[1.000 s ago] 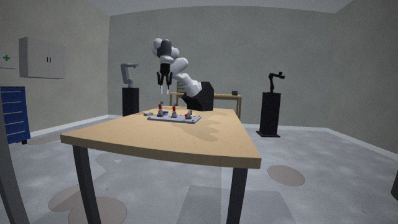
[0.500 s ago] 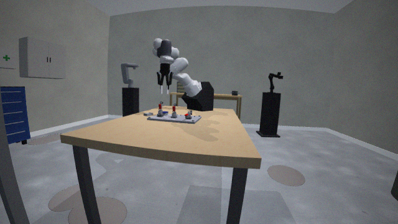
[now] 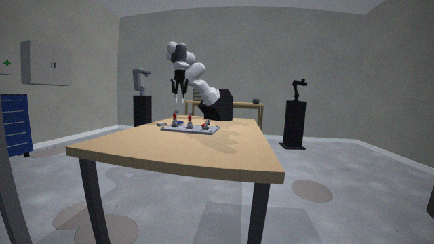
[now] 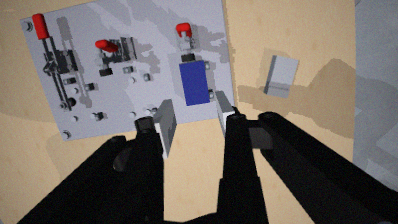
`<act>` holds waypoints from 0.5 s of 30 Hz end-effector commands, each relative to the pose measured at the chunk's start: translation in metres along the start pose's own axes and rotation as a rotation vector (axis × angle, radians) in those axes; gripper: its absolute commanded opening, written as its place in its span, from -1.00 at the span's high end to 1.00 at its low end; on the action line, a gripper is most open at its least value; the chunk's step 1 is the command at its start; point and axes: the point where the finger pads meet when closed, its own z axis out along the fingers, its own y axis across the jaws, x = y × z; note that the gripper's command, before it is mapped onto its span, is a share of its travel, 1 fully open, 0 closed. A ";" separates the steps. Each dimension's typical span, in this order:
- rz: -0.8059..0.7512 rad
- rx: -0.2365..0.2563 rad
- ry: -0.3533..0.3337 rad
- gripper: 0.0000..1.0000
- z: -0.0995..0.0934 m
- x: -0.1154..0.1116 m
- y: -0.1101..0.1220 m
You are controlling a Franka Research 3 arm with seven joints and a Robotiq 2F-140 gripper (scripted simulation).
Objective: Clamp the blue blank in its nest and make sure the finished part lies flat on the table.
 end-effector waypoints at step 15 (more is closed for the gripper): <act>0.003 0.003 0.003 0.44 0.055 0.002 -0.002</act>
